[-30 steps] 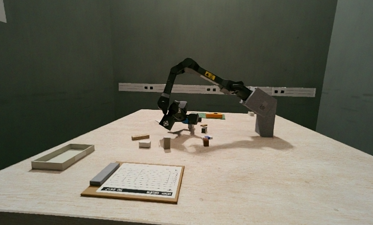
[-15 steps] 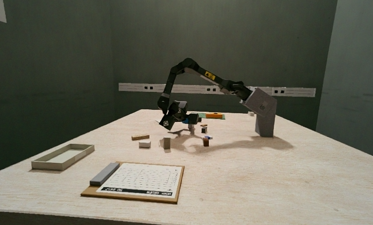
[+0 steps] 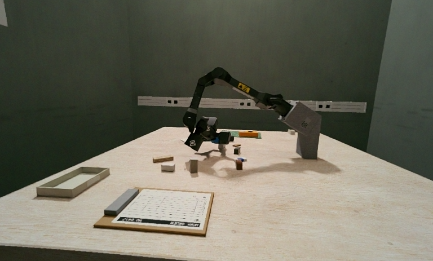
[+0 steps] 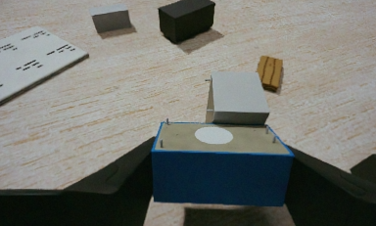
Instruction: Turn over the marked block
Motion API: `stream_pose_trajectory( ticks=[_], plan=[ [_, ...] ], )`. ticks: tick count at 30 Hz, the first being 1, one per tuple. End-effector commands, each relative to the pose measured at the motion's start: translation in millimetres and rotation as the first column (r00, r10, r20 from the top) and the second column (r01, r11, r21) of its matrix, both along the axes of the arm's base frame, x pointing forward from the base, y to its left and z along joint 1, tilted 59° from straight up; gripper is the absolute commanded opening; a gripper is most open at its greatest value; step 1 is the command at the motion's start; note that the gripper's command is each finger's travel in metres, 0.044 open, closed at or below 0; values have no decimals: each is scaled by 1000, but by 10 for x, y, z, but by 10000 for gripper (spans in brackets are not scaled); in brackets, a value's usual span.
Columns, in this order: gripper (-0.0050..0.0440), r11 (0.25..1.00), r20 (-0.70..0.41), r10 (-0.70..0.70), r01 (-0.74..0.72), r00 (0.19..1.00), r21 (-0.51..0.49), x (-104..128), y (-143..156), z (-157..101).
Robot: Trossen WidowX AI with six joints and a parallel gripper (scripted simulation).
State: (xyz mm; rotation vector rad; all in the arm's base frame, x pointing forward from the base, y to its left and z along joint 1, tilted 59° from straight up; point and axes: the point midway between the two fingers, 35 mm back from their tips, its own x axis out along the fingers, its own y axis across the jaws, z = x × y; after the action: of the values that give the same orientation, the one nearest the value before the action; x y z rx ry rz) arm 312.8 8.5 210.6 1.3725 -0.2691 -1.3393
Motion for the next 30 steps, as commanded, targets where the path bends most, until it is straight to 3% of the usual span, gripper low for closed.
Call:
stream_pose_trajectory(
  ticks=[1, 30],
  plan=[
    [-50, 1000, 12, 1, -1, 1000, 1, 2, 4, 42],
    [-50, 1000, 10, -1, 1, 1000, -1, 127, 4, -32]
  ],
)
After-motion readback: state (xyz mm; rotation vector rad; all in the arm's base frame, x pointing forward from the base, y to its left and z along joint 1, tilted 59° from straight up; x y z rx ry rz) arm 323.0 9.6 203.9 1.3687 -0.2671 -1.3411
